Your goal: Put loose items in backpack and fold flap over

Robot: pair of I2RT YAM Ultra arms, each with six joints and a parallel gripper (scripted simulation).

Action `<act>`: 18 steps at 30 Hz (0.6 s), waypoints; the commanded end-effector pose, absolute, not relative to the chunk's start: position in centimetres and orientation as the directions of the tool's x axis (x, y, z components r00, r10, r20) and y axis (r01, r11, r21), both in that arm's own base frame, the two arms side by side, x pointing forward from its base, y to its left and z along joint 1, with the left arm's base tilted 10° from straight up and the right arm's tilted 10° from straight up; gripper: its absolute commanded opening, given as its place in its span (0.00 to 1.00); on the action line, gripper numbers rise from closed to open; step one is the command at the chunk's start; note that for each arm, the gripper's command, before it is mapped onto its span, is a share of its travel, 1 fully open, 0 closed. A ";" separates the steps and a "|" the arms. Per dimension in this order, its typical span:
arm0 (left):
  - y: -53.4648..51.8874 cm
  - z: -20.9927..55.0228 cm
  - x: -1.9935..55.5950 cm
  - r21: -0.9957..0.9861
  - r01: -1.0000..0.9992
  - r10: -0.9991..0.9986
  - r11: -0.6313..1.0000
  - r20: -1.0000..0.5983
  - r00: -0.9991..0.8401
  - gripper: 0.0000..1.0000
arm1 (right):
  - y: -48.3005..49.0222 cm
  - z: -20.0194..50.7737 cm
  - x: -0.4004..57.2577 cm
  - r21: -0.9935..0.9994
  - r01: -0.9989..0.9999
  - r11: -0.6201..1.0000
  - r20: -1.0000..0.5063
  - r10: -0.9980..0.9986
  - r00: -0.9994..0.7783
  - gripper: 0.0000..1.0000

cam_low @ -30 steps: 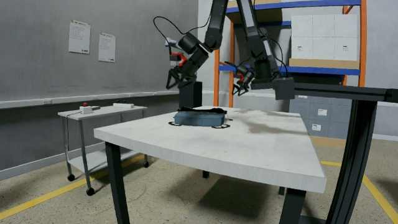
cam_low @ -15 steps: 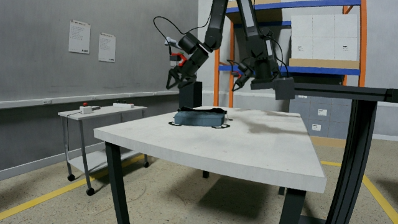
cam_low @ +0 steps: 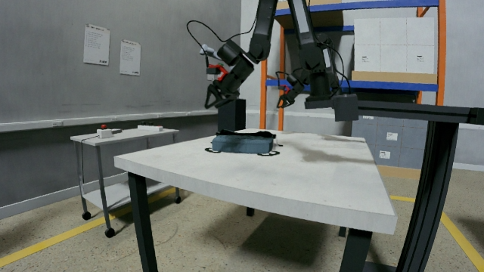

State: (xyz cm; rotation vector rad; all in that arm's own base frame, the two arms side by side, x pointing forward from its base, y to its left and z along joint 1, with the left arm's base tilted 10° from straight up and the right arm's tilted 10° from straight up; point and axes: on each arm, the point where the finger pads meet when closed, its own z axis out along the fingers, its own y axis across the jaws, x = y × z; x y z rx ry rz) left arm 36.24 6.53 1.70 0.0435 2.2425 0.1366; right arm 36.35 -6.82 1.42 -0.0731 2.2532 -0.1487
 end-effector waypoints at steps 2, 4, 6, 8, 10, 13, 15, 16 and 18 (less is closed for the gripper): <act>3.7 0.9 34.9 -0.007 -0.018 -0.017 1.000 -0.755 -0.656 0.00 | -6.9 2.2 36.9 -0.129 0.010 0.992 -0.781 -0.095 -0.617 0.90; 3.7 0.9 34.9 -0.007 -0.018 -0.017 1.000 -0.755 -0.656 0.00 | -6.9 2.2 36.9 -0.129 0.010 0.992 -0.781 -0.095 -0.617 0.90; 2.6 0.4 34.3 -0.067 -0.032 -0.071 0.997 -0.738 -0.671 0.00 | -6.9 2.2 36.9 -0.129 0.010 0.992 -0.781 -0.095 -0.617 0.90; 1.5 -0.1 33.8 -0.126 -0.047 -0.124 0.991 -0.717 -0.686 0.00 | -6.9 2.1 36.9 -0.129 0.010 0.992 -0.781 -0.095 -0.617 0.90; 0.4 -0.6 33.2 -0.185 -0.063 -0.176 0.981 -0.693 -0.699 0.00 | -6.9 2.1 36.9 -0.129 0.010 0.992 -0.781 -0.095 -0.617 0.90; -1.2 -2.4 32.0 -0.269 -0.098 -0.252 0.958 -0.627 -0.737 0.00 | -6.9 2.1 36.9 -0.129 0.010 0.992 -0.781 -0.095 -0.617 0.90; -2.3 -2.5 31.8 -0.325 -0.112 -0.299 0.939 -0.610 -0.734 0.00 | -6.9 2.1 36.9 -0.129 0.010 0.992 -0.781 -0.095 -0.617 0.90; -2.8 -2.8 31.6 -0.352 -0.122 -0.322 0.928 -0.593 -0.739 0.00 | -6.9 2.1 36.9 -0.129 0.010 0.992 -0.781 -0.095 -0.617 0.90; -3.9 -3.2 31.0 -0.404 -0.143 -0.366 0.903 -0.556 -0.746 0.00 | -6.9 2.1 36.8 -0.129 0.010 0.992 -0.781 -0.095 -0.617 0.90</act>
